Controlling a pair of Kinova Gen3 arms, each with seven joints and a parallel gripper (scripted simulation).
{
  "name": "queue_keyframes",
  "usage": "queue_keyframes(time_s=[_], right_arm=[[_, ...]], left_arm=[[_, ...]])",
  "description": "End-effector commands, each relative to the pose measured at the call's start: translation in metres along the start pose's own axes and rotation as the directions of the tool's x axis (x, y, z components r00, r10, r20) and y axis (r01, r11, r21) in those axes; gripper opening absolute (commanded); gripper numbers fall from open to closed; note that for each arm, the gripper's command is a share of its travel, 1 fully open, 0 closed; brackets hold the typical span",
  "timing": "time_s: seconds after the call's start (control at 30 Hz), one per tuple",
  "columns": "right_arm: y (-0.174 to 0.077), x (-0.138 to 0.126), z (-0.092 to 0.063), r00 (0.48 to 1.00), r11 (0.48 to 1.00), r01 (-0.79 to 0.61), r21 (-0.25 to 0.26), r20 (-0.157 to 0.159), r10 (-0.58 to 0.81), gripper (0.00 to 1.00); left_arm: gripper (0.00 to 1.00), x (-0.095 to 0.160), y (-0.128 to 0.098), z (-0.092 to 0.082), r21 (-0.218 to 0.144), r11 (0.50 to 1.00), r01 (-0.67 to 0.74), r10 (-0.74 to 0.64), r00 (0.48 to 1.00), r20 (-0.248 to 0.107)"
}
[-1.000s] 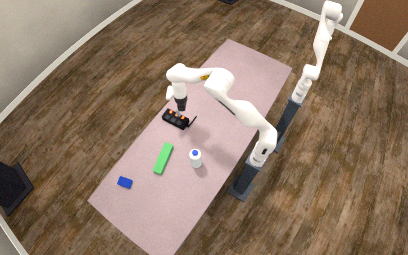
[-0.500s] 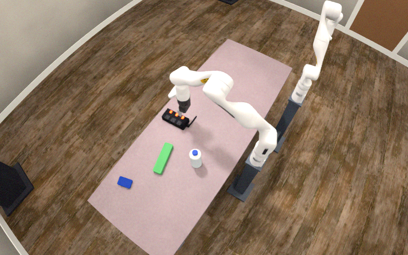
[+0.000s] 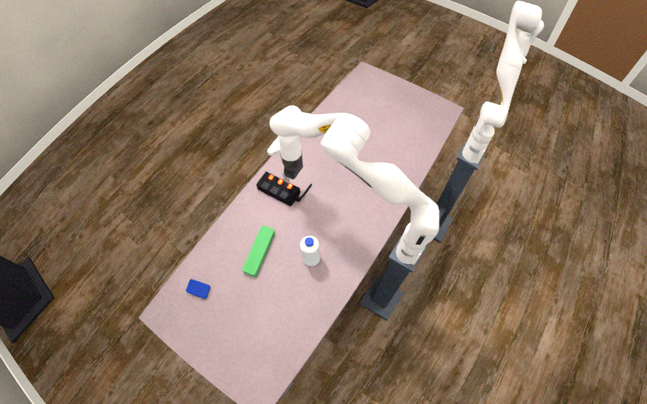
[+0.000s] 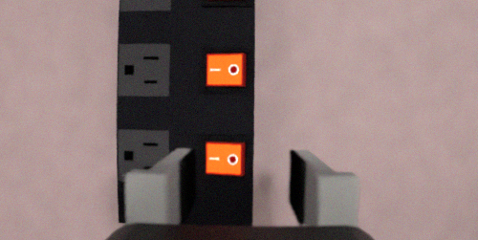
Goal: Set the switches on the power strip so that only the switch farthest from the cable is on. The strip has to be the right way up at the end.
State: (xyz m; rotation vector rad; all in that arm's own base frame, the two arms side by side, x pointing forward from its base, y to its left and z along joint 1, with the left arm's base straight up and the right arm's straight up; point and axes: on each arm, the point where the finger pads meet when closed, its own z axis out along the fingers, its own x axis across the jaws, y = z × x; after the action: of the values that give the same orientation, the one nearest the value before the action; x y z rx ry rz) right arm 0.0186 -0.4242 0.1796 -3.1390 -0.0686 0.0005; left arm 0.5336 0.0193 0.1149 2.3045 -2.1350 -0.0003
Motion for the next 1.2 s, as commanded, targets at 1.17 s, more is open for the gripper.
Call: queue_keyframes(time_s=[1.17], right_arm=[[0.0004, 0.0000, -0.0007, 1.000, 1.000, 0.000, -0.002, 0.000, 0.000, 1.00]], left_arm=[[0.00, 0.0000, -0.0005, 0.0043, 0.002, 1.000, 0.000, 0.000, 1.000, 0.000]])
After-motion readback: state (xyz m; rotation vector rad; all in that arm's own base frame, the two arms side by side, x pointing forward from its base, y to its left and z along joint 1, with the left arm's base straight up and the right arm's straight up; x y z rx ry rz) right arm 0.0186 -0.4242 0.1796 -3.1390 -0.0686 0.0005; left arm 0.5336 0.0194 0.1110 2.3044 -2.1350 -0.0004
